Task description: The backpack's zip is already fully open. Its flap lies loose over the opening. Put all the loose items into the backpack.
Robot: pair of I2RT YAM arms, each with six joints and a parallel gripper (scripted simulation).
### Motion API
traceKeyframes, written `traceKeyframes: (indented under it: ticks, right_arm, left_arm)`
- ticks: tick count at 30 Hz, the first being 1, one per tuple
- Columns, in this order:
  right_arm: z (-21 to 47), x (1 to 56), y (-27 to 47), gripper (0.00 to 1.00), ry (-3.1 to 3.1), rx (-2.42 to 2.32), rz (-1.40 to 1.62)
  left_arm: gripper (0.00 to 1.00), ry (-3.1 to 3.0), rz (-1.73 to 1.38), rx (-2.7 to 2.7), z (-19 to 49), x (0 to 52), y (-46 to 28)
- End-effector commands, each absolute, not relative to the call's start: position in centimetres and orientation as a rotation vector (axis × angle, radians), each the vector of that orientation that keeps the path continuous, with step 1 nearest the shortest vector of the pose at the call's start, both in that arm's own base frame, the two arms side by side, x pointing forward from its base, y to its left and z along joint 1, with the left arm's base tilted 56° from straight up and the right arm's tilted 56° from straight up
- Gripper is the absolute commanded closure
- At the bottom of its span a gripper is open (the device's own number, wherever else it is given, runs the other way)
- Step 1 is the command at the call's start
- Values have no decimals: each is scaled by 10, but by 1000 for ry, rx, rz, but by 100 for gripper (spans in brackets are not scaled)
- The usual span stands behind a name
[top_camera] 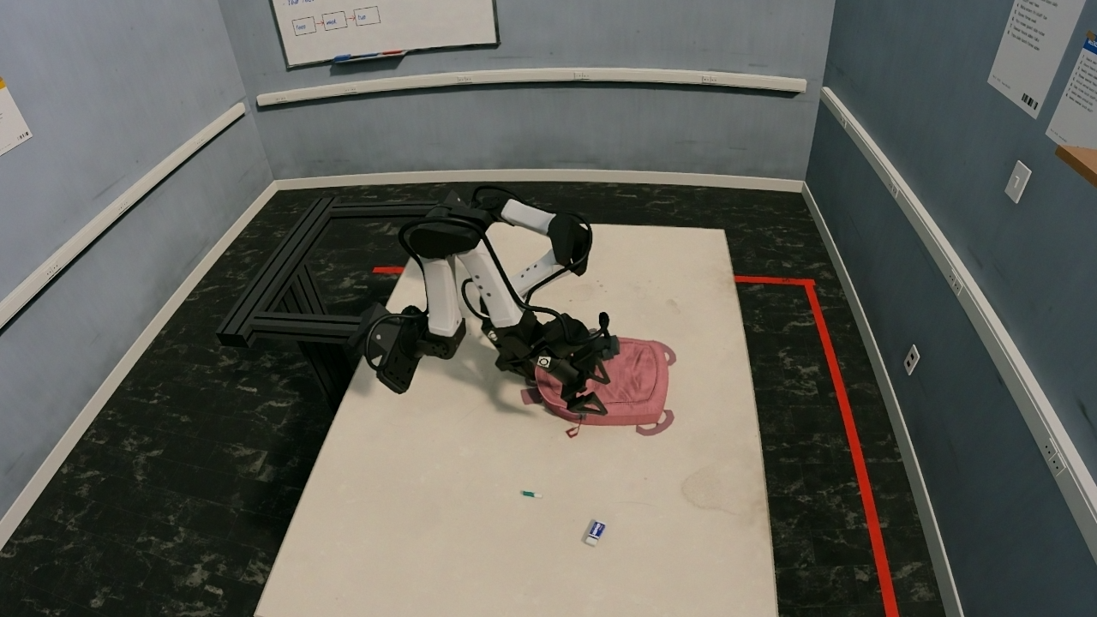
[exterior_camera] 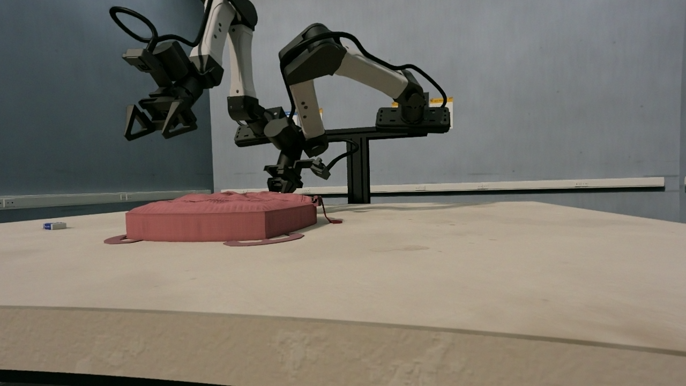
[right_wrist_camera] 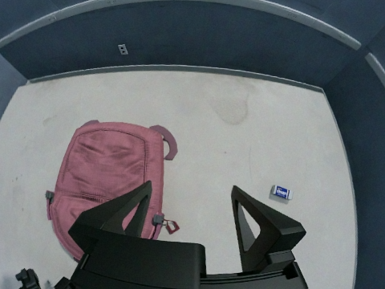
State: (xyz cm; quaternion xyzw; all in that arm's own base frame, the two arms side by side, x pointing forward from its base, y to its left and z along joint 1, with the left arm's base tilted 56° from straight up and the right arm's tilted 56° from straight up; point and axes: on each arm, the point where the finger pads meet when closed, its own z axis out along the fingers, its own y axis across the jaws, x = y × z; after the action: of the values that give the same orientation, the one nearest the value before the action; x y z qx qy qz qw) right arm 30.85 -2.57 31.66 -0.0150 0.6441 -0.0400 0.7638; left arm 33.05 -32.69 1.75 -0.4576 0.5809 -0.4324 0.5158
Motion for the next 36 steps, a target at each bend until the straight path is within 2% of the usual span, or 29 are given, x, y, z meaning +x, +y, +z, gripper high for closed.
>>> traceKeyframes:
  ticks: [1,36]
  right_arm:
    - [324,305,-27,10,1375,-30,-85]
    - [324,305,-27,10,1375,-29,-86]
  left_arm:
    - [100,1377,-1058,-1102,25,338,-330]
    - [100,1353,-1077,-1113,43,350,-332]
